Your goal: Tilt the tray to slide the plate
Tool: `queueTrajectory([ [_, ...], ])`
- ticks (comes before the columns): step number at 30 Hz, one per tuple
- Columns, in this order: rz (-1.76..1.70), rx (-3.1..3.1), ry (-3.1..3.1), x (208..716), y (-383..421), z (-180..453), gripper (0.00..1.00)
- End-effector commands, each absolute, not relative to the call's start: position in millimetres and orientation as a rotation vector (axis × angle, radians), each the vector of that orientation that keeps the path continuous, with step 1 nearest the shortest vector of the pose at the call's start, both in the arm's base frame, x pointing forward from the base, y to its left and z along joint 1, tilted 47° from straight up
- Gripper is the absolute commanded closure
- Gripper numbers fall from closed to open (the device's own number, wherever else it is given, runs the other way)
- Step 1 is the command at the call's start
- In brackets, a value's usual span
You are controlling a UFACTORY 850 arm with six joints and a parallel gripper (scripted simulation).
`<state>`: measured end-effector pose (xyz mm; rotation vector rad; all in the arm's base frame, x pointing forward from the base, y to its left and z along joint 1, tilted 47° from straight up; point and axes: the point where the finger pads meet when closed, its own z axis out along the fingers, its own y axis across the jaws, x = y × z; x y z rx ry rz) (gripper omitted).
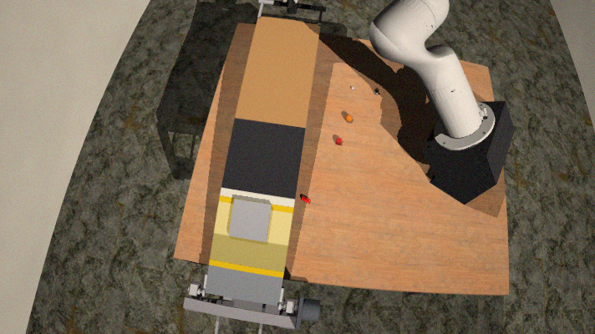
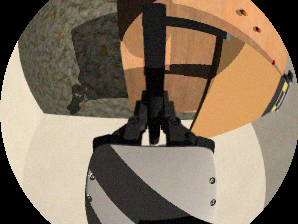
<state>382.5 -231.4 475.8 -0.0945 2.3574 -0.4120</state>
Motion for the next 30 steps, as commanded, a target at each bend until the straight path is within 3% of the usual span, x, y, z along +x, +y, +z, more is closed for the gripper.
queueTrajectory([
  [1, -0.408, -0.098, 2.354, 383.7, -231.6, 476.5, 1.0],
  [12, -0.408, -0.098, 2.354, 380.6, -229.5, 479.3, 1.0],
  [18, -0.408, -0.098, 2.354, 326.5, -189.0, 527.7, 1.0],
  [23, -0.408, -0.098, 2.354, 372.8, -224.1, 486.4, 1.0],
  [30, -0.408, -0.098, 2.354, 380.4, -229.3, 479.5, 1.0],
])
